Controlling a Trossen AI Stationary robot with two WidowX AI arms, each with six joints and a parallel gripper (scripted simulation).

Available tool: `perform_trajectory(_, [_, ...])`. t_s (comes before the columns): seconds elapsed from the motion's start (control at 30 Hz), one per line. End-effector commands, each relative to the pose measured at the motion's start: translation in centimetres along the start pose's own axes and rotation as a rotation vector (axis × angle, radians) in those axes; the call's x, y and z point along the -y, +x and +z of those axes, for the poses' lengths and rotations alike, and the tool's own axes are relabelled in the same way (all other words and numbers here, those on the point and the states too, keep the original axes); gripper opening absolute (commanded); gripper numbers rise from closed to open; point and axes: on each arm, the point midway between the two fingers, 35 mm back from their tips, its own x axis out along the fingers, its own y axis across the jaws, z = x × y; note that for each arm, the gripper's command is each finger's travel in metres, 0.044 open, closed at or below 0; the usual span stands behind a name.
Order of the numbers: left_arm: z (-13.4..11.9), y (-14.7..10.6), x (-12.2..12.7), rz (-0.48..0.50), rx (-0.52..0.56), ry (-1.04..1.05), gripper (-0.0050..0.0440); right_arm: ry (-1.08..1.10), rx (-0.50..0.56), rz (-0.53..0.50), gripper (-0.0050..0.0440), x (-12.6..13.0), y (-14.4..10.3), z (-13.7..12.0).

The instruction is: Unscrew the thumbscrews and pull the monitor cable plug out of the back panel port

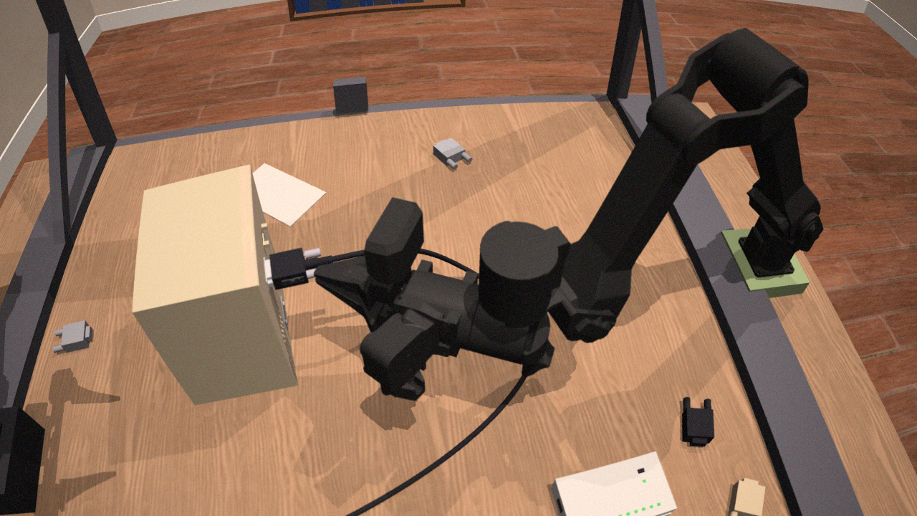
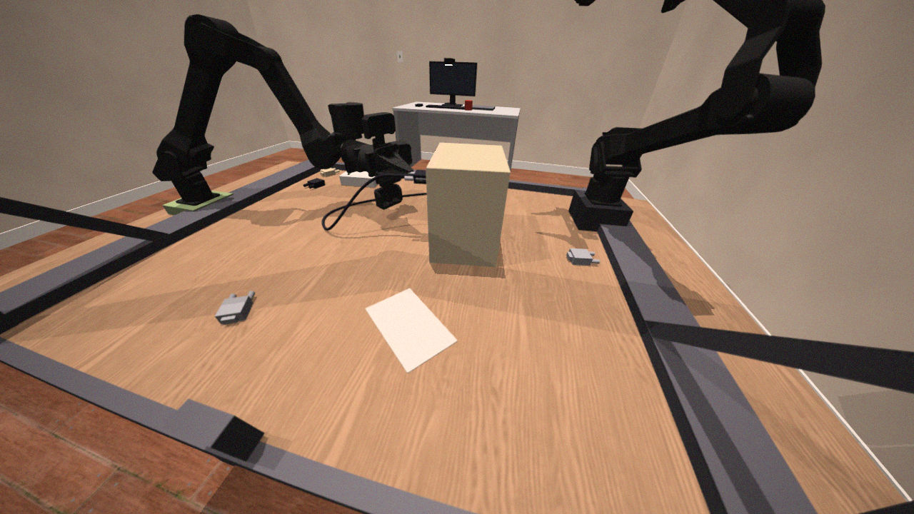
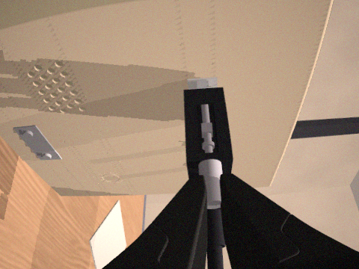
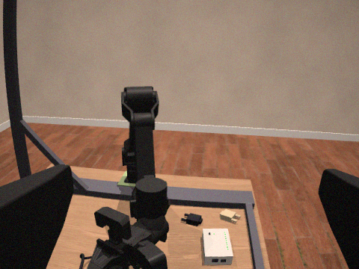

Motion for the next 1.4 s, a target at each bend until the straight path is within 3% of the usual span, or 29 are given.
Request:
perform_trajectory(0.0, [0.1,0.1,1.0,-0.028,0.000,0.005,0.0024,-0.005,0.001,0.002,0.0440,-0.1,0.0,0.3])
perform_trajectory(0.07, [0.1,0.1,1.0,-0.028,0.000,0.005,0.0024,-0.005,0.001,0.002,0.0440,-0.1,0.0,0.3])
perform_trajectory(0.57, [0.1,0.1,1.0,-0.028,0.000,0.005,0.0384,-0.005,0.001,0.002,0.0440,-0.1,0.0,0.3])
perform_trajectory(0.63, [0.1,0.1,1.0,-0.028,0.000,0.005,0.0384,-0.005,0.001,0.002,0.0440,-0.1,0.0,0.3])
perform_trajectory(0.7, [0.1,0.1,1.0,-0.028,0.000,0.005,0.0432,-0.005,0.001,0.002,0.0440,-0.1,0.0,0.3])
perform_trajectory(1.03, [0.1,0.1,1.1,-0.026,0.001,0.010,0.0440,-0.005,0.001,0.002,0.0440,-0.1,0.0,0.3])
perform_trajectory(1.2, [0.3,0.4,1.3,0.015,0.016,0.073,0.0440,-0.005,0.001,0.002,0.0440,-0.1,0.0,0.3])
perform_trajectory(1.37, [0.5,0.9,2.4,0.127,0.043,0.297,0.0440,-0.005,0.001,0.002,0.0440,-0.1,0.0,0.3])
